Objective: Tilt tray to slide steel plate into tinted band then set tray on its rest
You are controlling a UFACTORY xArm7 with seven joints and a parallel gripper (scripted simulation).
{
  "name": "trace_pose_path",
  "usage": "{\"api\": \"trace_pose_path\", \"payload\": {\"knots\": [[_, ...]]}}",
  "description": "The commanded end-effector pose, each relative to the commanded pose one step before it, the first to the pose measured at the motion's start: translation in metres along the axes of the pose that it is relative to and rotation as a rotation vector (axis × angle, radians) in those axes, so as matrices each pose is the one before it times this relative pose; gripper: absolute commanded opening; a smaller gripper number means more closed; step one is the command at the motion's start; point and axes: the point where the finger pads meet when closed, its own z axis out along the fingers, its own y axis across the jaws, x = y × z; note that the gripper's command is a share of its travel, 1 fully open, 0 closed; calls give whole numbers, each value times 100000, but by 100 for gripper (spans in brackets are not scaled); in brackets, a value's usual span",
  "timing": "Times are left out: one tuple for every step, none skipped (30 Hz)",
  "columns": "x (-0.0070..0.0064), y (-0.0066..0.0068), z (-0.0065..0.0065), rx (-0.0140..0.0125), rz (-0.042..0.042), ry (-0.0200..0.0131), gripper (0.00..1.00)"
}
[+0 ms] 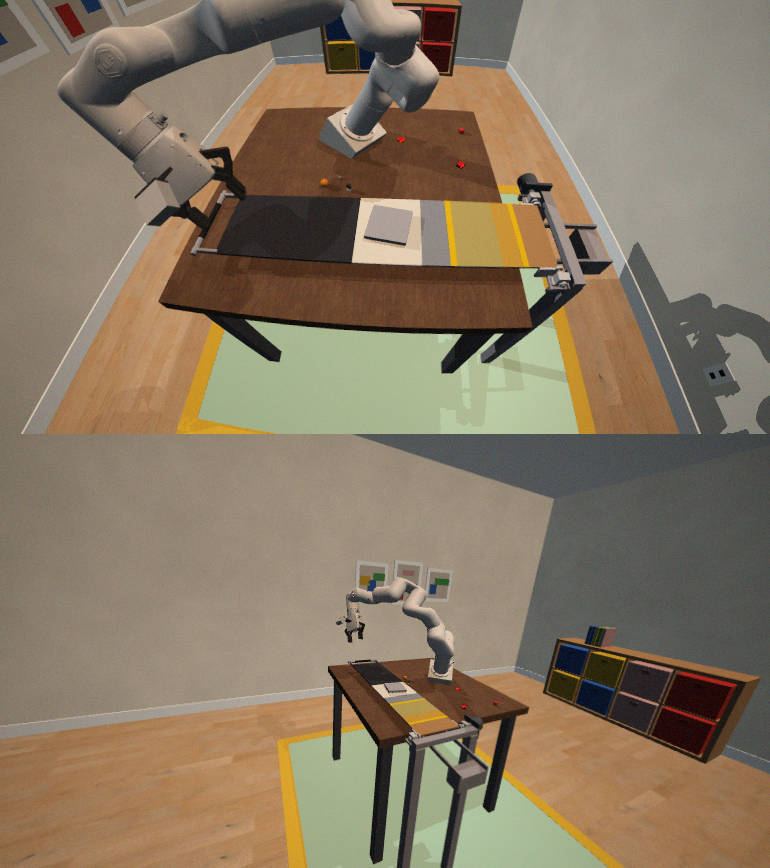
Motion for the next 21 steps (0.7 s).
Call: {"api": "trace_pose_path", "payload": {"knots": [[-1079,1631,-225,-4342,3127,-248,100],[-222,251,3,-599,588,-92,100],[-216,248,5,-588,577,-90,100],[-190,205,1,-499,487,-90,100],[0,0,0,0,0,0,100],[0,0,0,0,0,0,100],[-2827,2789,-46,-7079,6827,-1550,100],[-304,292,5,-753,708,-211,100],[-231,225,6,-575,541,-161,100],[-243,239,8,-608,572,-170,100],[-246,245,10,-619,582,-173,100],[-240,242,12,-609,573,-170,100],[-228,232,13,-581,547,-163,100],[-249,256,16,-638,600,-178,100],[-227,237,17,-586,552,-164,100],[-242,255,20,-629,591,-176,100],[-231,246,21,-603,567,-169,100],[-228,245,23,-598,563,-167,100],[-246,234,12,-608,556,-200,100],[-238,224,11,-586,534,-198,100],[-251,238,14,-620,564,-209,100]]}}
